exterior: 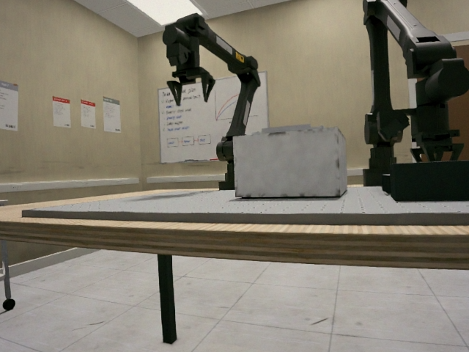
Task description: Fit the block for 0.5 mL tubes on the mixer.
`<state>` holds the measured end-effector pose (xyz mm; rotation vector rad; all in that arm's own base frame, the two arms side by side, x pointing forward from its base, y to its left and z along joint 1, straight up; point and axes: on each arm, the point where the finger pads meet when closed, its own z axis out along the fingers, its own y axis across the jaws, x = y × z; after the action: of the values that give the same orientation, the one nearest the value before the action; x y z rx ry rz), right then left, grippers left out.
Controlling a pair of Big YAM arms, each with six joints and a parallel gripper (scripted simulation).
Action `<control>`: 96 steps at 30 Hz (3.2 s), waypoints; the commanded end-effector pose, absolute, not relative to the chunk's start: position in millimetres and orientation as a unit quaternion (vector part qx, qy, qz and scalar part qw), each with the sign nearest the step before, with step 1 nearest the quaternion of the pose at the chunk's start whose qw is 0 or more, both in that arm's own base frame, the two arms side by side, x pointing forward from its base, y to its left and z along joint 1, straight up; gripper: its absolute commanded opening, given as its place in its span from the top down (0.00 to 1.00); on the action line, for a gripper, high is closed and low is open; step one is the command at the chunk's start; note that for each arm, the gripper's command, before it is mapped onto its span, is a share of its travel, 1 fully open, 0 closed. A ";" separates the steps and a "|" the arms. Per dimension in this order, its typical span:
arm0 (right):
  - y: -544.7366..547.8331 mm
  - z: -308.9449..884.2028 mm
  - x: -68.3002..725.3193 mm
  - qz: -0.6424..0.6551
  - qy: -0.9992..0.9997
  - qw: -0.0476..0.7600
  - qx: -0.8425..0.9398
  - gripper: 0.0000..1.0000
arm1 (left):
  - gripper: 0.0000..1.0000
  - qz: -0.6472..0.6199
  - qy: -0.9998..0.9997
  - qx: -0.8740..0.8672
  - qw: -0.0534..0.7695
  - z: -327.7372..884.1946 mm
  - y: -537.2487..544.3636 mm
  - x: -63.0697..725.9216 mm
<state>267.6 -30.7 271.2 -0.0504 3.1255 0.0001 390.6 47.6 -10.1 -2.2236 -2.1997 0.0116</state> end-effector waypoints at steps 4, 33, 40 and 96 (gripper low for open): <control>-35.8 284.3 274.1 -0.005 0.999 0.032 -0.014 0.00 | 1.00 -0.012 -0.708 -0.706 -0.006 5.7 54.1 409.7; -35.7 286.2 274.1 -0.005 0.999 0.034 -0.015 0.00 | 1.00 -0.024 -0.702 -0.712 -0.016 24.0 54.8 417.4; -35.7 286.6 274.1 -0.005 0.999 0.035 -0.015 0.00 | 1.00 -0.031 -0.702 -0.711 -0.021 28.6 55.2 422.4; -35.5 289.9 274.3 -0.006 0.999 0.038 -0.017 0.00 | 1.00 -0.036 -0.707 -0.706 -0.029 47.6 54.1 435.2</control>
<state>267.5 -30.7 271.3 -0.0504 3.1249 -0.0001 391.6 47.7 1.7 -2.2234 -2.1987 0.0153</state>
